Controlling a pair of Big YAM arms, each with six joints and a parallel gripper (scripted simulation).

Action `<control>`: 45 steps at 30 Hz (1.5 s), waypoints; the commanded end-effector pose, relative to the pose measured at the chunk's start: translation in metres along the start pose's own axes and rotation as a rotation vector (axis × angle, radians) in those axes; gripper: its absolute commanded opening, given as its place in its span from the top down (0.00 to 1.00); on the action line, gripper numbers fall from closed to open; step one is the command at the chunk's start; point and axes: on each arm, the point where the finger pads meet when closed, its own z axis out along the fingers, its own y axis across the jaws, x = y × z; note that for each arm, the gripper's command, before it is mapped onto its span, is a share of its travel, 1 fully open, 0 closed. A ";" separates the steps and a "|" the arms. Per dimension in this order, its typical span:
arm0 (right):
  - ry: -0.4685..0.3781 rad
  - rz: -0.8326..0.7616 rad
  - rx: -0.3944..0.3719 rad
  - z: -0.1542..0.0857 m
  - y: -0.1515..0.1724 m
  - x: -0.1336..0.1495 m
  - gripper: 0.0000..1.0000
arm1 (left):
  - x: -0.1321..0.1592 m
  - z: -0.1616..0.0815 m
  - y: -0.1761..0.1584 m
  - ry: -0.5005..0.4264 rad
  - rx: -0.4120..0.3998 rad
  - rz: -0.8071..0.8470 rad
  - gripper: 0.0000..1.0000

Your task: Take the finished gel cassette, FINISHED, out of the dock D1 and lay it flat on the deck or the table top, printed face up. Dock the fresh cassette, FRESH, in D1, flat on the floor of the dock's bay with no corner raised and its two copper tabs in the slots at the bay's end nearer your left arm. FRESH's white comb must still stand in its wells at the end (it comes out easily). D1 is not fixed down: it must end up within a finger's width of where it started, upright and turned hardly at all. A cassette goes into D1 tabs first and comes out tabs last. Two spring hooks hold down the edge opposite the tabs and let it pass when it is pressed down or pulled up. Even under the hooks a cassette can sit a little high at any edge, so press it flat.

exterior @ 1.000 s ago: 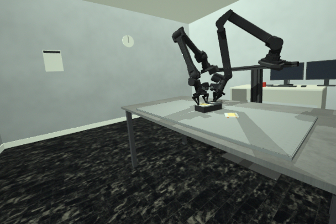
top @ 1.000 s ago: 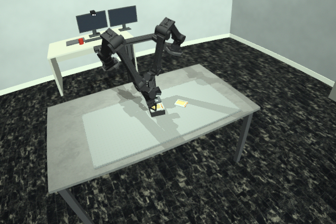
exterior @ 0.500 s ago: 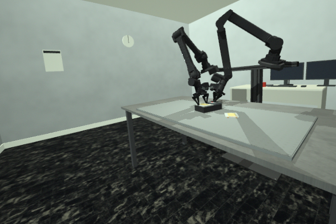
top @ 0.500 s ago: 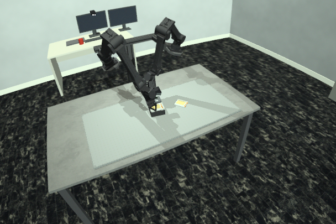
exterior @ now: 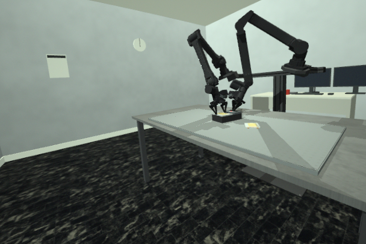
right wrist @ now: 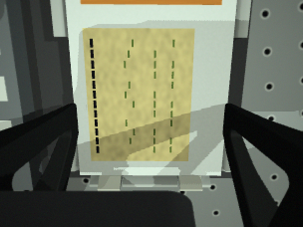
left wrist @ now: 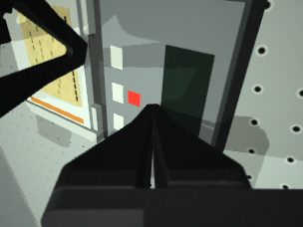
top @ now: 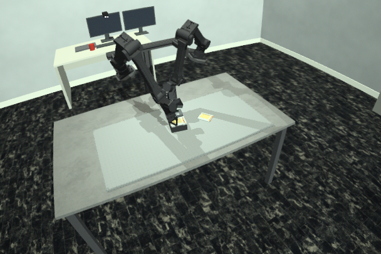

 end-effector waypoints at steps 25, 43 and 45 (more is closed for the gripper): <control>0.014 -0.002 0.005 -0.002 -0.002 -0.005 1.00 | 0.042 0.029 -0.061 0.077 0.120 0.043 1.00; 0.049 -0.002 0.005 -0.004 -0.002 -0.006 1.00 | 0.042 0.029 -0.061 0.077 0.120 0.043 1.00; 0.049 -0.002 0.005 -0.004 -0.002 -0.006 1.00 | 0.042 0.029 -0.061 0.077 0.120 0.043 1.00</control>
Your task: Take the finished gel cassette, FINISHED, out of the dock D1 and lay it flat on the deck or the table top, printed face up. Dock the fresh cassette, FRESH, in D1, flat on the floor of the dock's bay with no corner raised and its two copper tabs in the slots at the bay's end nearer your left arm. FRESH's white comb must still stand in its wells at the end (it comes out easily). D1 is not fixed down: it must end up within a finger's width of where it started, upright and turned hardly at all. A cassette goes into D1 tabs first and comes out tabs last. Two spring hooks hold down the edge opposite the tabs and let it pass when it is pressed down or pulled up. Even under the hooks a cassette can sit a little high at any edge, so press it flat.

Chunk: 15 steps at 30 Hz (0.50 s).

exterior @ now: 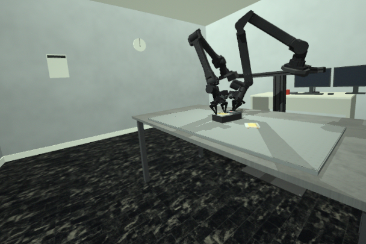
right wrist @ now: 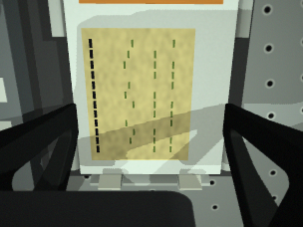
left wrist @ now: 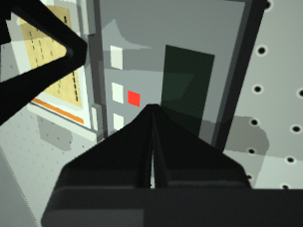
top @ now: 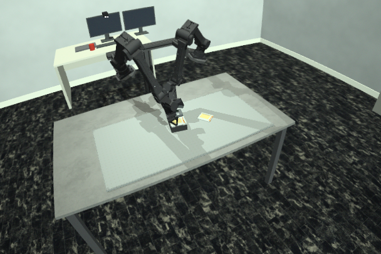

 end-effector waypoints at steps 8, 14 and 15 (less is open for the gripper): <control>0.022 -0.002 0.004 -0.005 -0.002 -0.006 1.00 | 0.042 0.029 -0.061 0.077 0.120 0.043 1.00; 0.029 -0.002 0.004 -0.006 -0.002 -0.007 1.00 | 0.042 0.029 -0.061 0.077 0.120 0.043 1.00; 0.032 -0.002 0.004 -0.006 -0.002 -0.007 1.00 | 0.042 0.029 -0.061 0.077 0.120 0.043 1.00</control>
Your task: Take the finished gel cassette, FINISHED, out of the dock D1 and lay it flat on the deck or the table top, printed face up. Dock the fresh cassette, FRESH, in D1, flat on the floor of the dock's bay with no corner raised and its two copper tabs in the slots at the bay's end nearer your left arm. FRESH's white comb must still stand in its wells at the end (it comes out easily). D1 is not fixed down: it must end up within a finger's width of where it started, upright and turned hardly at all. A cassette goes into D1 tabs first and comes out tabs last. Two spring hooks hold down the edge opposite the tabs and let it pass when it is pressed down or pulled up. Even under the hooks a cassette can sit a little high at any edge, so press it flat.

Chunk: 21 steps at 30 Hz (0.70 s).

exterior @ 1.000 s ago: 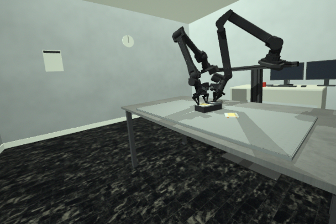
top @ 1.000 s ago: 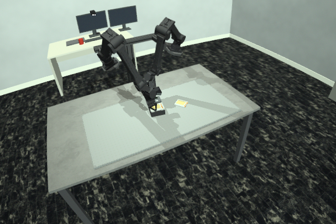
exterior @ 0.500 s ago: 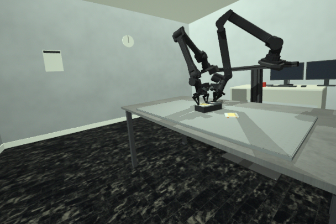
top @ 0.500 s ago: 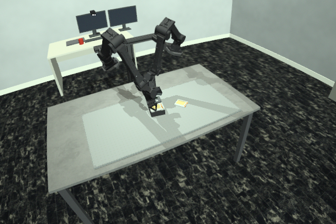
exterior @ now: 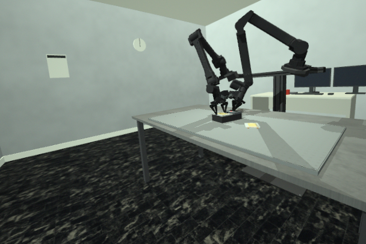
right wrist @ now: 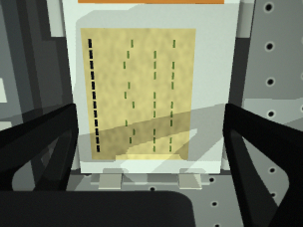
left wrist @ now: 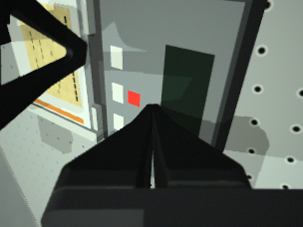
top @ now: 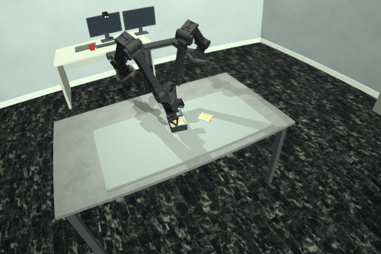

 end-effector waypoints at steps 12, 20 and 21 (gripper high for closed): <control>0.031 -0.002 0.005 -0.008 -0.002 -0.007 1.00 | 0.042 0.029 -0.061 0.077 0.120 0.043 1.00; 0.041 -0.002 0.005 -0.009 -0.002 -0.008 1.00 | 0.042 0.029 -0.061 0.077 0.120 0.043 1.00; 0.045 -0.002 0.005 -0.009 -0.002 -0.008 1.00 | 0.042 0.029 -0.061 0.077 0.120 0.043 1.00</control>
